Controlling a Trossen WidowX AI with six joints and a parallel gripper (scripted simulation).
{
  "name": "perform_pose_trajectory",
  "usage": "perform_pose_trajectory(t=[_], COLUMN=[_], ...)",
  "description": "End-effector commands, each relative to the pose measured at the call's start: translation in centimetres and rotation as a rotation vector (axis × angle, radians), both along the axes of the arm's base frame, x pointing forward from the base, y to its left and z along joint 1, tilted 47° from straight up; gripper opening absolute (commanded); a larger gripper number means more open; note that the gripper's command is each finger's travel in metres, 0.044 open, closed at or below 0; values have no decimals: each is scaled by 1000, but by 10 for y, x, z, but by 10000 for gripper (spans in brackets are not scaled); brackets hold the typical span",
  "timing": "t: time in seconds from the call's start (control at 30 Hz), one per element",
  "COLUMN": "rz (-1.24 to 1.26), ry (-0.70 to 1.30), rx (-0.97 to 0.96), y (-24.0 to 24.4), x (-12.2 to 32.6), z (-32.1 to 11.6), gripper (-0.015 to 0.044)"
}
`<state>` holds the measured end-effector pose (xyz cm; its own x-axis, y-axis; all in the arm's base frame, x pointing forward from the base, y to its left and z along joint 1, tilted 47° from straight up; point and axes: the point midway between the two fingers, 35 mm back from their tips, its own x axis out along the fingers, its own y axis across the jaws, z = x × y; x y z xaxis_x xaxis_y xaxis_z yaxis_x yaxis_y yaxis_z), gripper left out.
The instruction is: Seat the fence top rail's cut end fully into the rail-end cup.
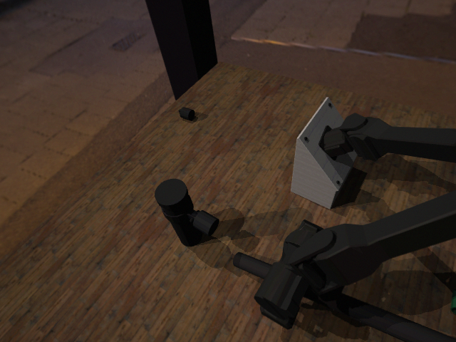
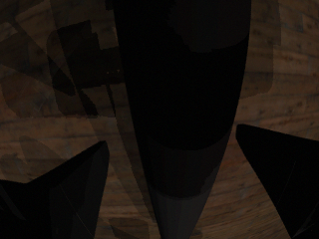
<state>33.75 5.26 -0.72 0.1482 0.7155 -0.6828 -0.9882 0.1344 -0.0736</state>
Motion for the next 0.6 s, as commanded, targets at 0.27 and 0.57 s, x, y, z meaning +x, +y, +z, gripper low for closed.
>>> perform_pose_trajectory(t=[0.27, 0.57], rz=[-1, -1], ry=[8, 8], rx=[7, 7], y=[2, -1], x=[-1, -1], z=[-2, 0], gripper=[125, 0])
